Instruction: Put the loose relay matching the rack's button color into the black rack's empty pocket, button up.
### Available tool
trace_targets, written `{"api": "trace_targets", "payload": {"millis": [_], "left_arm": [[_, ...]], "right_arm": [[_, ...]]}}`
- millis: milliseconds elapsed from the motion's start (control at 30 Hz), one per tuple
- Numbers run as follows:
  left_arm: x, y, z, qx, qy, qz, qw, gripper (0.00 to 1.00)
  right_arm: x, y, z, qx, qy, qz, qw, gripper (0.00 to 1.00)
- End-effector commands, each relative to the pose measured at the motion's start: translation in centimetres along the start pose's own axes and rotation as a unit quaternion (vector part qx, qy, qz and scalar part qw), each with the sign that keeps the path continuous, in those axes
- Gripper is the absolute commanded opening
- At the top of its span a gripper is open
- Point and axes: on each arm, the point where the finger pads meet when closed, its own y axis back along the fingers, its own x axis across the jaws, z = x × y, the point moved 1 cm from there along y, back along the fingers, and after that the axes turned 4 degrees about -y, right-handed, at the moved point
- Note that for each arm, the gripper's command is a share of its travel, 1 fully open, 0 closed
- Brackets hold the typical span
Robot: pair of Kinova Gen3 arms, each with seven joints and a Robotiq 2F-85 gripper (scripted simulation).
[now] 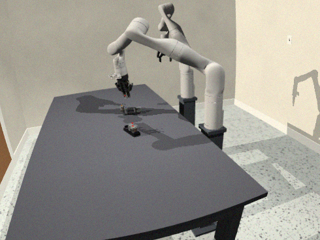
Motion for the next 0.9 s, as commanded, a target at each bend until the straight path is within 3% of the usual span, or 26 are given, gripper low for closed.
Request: {"api": "trace_targets", "payload": {"millis": [0, 867], "left_arm": [[0.22, 0.02, 0.15, -0.001, -0.019, -0.003, 1.0, 0.282], [0.19, 0.0, 0.1, -0.001, -0.039, -0.01, 0.999, 0.282]], "right_arm": [[-0.24, -0.12, 0.13, -0.003, -0.007, 0.0, 1.0, 1.0], [-0.24, -0.12, 0.13, -0.003, -0.007, 0.0, 1.0, 1.0]]}}
